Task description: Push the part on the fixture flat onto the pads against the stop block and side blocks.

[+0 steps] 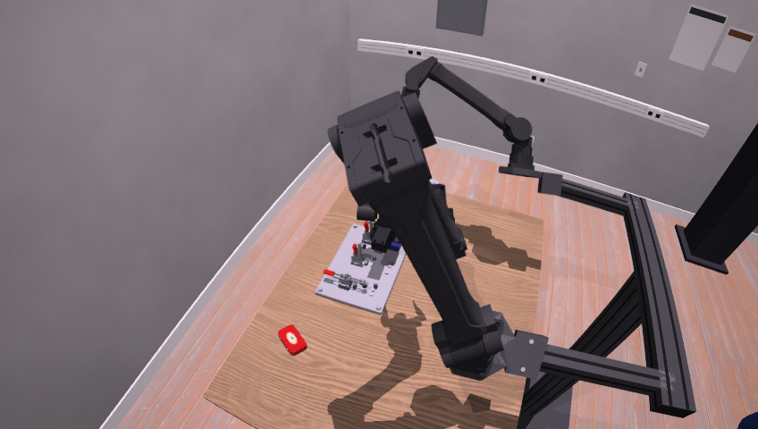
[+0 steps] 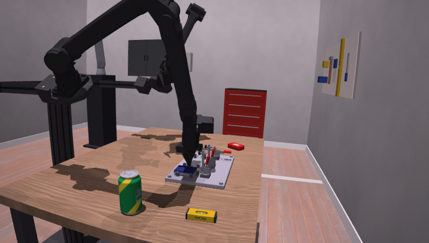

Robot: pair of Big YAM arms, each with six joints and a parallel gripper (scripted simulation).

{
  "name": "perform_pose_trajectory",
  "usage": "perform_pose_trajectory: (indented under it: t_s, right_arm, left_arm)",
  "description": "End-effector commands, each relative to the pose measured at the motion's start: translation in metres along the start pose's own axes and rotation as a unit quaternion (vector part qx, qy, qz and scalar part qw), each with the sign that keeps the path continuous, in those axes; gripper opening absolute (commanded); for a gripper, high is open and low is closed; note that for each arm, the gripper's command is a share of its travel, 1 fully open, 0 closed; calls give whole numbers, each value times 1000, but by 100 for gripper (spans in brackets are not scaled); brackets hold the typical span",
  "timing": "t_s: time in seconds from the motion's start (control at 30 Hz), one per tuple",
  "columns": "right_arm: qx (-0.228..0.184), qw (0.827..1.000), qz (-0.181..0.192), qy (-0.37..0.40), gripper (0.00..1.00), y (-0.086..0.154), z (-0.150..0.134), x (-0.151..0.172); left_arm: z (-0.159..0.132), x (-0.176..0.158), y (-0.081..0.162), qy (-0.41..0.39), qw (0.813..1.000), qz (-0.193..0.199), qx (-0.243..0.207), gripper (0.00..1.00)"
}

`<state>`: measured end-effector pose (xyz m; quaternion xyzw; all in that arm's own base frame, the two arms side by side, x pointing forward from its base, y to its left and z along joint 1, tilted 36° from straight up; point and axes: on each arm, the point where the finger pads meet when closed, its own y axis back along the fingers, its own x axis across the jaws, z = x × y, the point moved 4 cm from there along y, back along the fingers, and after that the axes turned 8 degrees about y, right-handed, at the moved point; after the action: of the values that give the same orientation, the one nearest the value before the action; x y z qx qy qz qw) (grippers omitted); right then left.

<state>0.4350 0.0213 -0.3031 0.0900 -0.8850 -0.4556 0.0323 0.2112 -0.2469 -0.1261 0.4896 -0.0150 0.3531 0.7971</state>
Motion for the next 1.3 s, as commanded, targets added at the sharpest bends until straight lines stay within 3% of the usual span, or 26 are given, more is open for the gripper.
perform_pose_trajectory:
  t_s: [0.0,0.07,0.17,0.23,0.7,1.17,1.27]
  right_arm:
    - [6,1000,-1,-9,0,1,-22,-3]
    - [7,1000,-1,-9,0,1,-25,-3]
    - [10,1000,14,6,0,0,12,6]
    - [13,1000,19,3,0,0,21,5]
    - [11,1000,16,-11,0,1,10,-3]
    - [10,1000,17,3,1,41,12,10]
    - [11,1000,24,1,1,19,15,11]
  left_arm:
    - [10,1,-2,9,1000,4,-13,100]
    - [10,1,-2,9,1000,4,-13,100]
    - [10,1,-2,9,1000,4,-13,100]
    - [10,1,-2,9,1000,4,-13,100]
    - [10,1,-2,9,1000,4,-13,100]
    - [10,1,-2,9,1000,4,-13,100]
    - [10,1,-2,9,1000,4,-13,100]
